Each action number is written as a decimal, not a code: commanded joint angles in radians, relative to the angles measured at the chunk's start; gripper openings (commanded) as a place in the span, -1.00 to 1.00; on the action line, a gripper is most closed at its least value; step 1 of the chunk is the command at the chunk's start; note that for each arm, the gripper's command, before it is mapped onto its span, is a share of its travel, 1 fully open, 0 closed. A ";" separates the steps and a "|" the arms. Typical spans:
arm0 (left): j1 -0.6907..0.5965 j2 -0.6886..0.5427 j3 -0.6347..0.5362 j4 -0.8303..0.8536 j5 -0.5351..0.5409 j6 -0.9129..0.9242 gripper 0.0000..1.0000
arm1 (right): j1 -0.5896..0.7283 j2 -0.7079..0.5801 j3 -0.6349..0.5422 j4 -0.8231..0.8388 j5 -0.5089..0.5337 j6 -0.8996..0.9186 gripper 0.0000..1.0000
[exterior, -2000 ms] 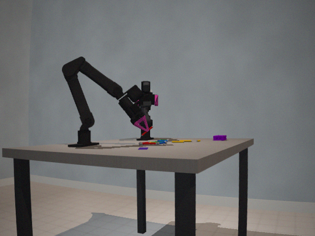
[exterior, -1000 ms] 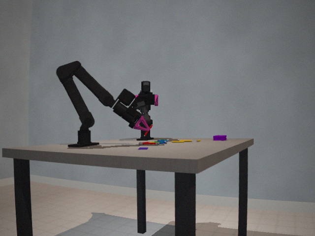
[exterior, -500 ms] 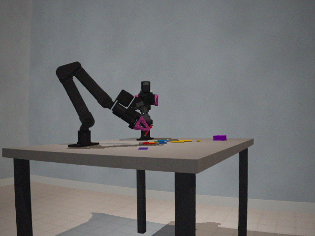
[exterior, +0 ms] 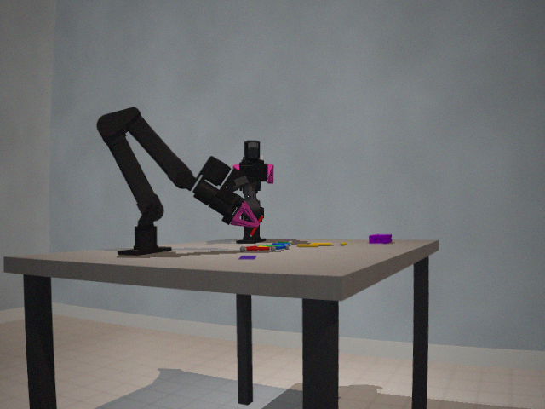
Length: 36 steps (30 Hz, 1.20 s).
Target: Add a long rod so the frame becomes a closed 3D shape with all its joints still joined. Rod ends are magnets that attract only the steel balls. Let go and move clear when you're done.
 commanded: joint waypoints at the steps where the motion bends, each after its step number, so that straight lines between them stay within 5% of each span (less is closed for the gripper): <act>1: -0.007 -0.013 0.004 0.006 -0.004 -0.002 1.00 | -0.011 -0.008 -0.005 0.041 -0.013 -0.005 -1.00; 36: -0.006 -0.010 0.005 0.029 0.013 0.000 1.00 | -0.053 0.029 -0.125 0.198 -0.054 -0.026 -1.00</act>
